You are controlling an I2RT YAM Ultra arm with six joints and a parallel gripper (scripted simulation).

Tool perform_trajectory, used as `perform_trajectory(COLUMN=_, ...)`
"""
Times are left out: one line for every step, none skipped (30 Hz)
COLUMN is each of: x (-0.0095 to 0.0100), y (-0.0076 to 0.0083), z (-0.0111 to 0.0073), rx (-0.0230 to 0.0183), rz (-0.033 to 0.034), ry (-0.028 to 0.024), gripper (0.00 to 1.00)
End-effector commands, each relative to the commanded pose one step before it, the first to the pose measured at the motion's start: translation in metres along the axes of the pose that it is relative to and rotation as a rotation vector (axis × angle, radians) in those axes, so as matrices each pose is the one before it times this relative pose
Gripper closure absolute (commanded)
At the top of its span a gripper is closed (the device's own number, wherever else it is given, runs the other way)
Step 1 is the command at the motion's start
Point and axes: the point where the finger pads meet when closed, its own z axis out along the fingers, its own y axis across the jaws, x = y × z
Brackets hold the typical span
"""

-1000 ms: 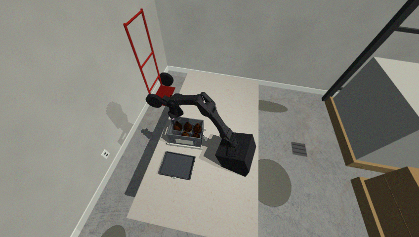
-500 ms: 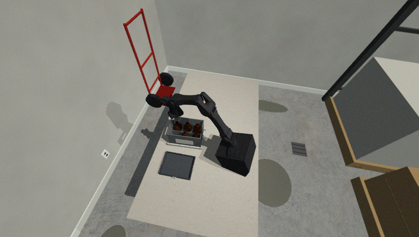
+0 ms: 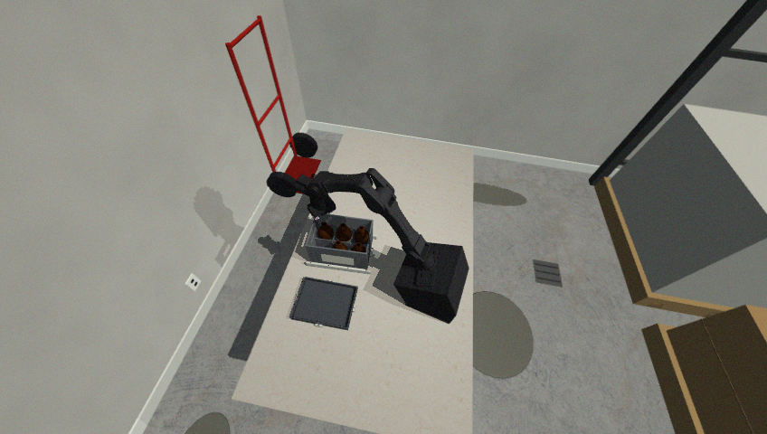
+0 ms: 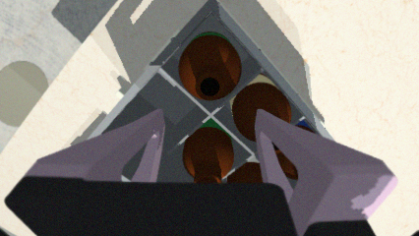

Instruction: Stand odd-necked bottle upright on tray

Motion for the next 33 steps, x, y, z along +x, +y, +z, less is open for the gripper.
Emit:
perform_trajectory(x=0.00051, y=-0.00281, z=0.00699, rx=0.01071, rz=-0.00233, ry=-0.00333, gripper=0.39)
perform_trajectory(x=-0.00094, y=0.00056, z=0.00015, rx=-0.00132, rz=0.00015, ry=-0.00250, gripper=0.39)
perform_trajectory(x=-0.00150, y=0.00085, z=0.00020, rx=-0.00183, rz=0.00021, ry=-0.00351, gripper=0.39)
perform_trajectory(x=-0.00059, y=0.00020, z=-0.00256, rx=-0.00315, rz=0.00040, ry=-0.00615, gripper=0.39)
perform_trajectory(x=0.00000, y=0.00000, z=0.00000, rx=0.00000, rz=0.00000, ry=0.00000, gripper=0.39)
perform_trajectory(x=0.00000, y=0.00000, z=0.00000, rx=0.00000, rz=0.00000, ry=0.00000, gripper=0.39)
perform_trajectory(x=-0.01122, y=0.00452, z=-0.01596, rx=-0.02233, rz=0.00316, ry=-0.04476, gripper=0.39)
perform_trajectory(x=0.00438, y=-0.00179, z=0.00389, rx=0.00577, rz=-0.00090, ry=0.01187, gripper=0.39)
perform_trajectory(x=0.00597, y=-0.00240, z=0.00621, rx=0.00880, rz=-0.00134, ry=0.01796, gripper=0.39)
perform_trajectory(x=0.00235, y=-0.00073, z=0.00443, rx=0.00431, rz=-0.00070, ry=0.00892, gripper=0.39)
perform_trajectory(x=0.00145, y=-0.00029, z=0.00421, rx=0.00332, rz=-0.00056, ry=0.00694, gripper=0.39)
perform_trajectory(x=0.00136, y=-0.00025, z=0.00402, rx=0.00303, rz=-0.00052, ry=0.00636, gripper=0.39)
perform_trajectory(x=0.00084, y=0.00000, z=0.00380, rx=0.00236, rz=-0.00043, ry=0.00502, gripper=0.39)
perform_trajectory(x=-0.00446, y=0.00222, z=-0.00206, rx=-0.00656, rz=0.00085, ry=-0.01289, gripper=0.39)
perform_trajectory(x=0.00218, y=-0.00094, z=-0.00020, rx=0.00051, rz=-0.00017, ry=0.00133, gripper=0.39)
perform_trajectory(x=0.00063, y=-0.00027, z=-0.00156, rx=-0.00189, rz=0.00017, ry=-0.00348, gripper=0.39)
perform_trajectory(x=-0.00154, y=0.00104, z=0.00153, rx=-0.00155, rz=0.00012, ry=-0.00278, gripper=0.39)
perform_trajectory(x=-0.00128, y=0.00102, z=0.00298, rx=-0.00033, rz=-0.00005, ry=-0.00032, gripper=0.39)
perform_trajectory(x=0.00514, y=-0.00201, z=0.00523, rx=0.00688, rz=-0.00110, ry=0.01413, gripper=0.39)
perform_trajectory(x=0.00165, y=-0.00048, z=0.00236, rx=0.00176, rz=-0.00036, ry=0.00386, gripper=0.39)
perform_trajectory(x=0.00090, y=-0.00007, z=0.00283, rx=0.00145, rz=-0.00032, ry=0.00324, gripper=0.39)
perform_trajectory(x=0.00000, y=0.00000, z=0.00000, rx=0.00000, rz=0.00000, ry=0.00000, gripper=0.39)
perform_trajectory(x=0.00000, y=0.00000, z=0.00000, rx=0.00000, rz=0.00000, ry=0.00000, gripper=0.39)
perform_trajectory(x=-0.01839, y=0.00776, z=-0.02205, rx=-0.03315, rz=0.00470, ry=-0.06600, gripper=0.39)
perform_trajectory(x=0.00215, y=-0.00062, z=0.00393, rx=0.00325, rz=-0.00056, ry=0.00687, gripper=0.39)
perform_trajectory(x=0.00796, y=-0.00324, z=0.00789, rx=0.01117, rz=-0.00171, ry=0.02269, gripper=0.39)
perform_trajectory(x=0.00852, y=-0.00340, z=0.00967, rx=0.01296, rz=-0.00198, ry=0.02624, gripper=0.39)
perform_trajectory(x=0.00202, y=-0.00047, z=0.00534, rx=0.00427, rz=-0.00072, ry=0.00885, gripper=0.39)
perform_trajectory(x=0.00107, y=-0.00015, z=0.00314, rx=0.00191, rz=-0.00038, ry=0.00412, gripper=0.39)
perform_trajectory(x=0.00026, y=0.00011, z=0.00122, rx=-0.00012, rz=-0.00008, ry=0.00005, gripper=0.39)
perform_trajectory(x=-0.00303, y=0.00159, z=-0.00105, rx=-0.00455, rz=0.00057, ry=-0.00879, gripper=0.39)
perform_trajectory(x=-0.00223, y=0.00103, z=-0.00306, rx=-0.00521, rz=0.00067, ry=-0.01012, gripper=0.39)
perform_trajectory(x=-0.00134, y=0.00041, z=-0.00533, rx=-0.00597, rz=0.00079, ry=-0.01164, gripper=0.39)
